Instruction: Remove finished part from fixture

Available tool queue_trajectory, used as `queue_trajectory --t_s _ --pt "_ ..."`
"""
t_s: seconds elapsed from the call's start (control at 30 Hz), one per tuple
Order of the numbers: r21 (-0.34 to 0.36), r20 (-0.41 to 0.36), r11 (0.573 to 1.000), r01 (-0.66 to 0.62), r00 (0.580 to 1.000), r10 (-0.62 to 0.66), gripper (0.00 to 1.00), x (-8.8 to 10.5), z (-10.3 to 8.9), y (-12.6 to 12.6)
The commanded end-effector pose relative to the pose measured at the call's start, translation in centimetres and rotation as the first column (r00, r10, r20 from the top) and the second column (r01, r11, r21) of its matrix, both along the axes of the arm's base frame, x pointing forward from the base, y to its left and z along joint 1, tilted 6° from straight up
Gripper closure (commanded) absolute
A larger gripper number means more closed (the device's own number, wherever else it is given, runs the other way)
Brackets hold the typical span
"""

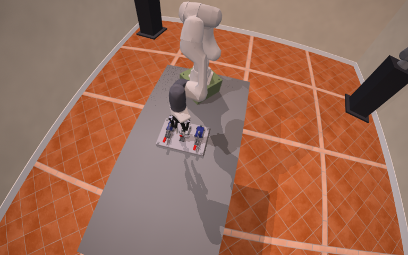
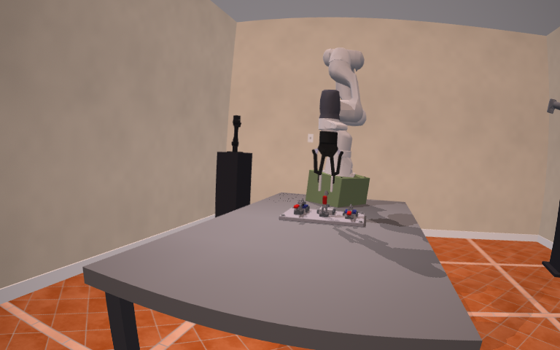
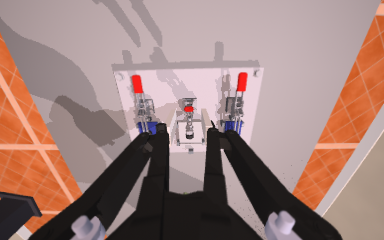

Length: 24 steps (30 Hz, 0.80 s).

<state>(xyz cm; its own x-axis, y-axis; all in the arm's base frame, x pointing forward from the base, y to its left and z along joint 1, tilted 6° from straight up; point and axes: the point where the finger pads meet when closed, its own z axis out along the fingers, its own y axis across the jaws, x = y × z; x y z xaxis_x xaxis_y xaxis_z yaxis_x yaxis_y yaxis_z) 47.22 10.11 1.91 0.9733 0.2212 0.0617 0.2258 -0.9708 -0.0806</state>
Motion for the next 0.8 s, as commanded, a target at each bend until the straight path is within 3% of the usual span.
queue_trajectory --t_s 0.0,0.77 --pt "-0.001 -0.002 1.0 0.002 1.0 -0.002 0.72 0.0 -0.1 0.0" --pt "-0.001 -0.002 1.0 0.002 1.0 -0.002 0.72 0.1 -2.0 0.2"
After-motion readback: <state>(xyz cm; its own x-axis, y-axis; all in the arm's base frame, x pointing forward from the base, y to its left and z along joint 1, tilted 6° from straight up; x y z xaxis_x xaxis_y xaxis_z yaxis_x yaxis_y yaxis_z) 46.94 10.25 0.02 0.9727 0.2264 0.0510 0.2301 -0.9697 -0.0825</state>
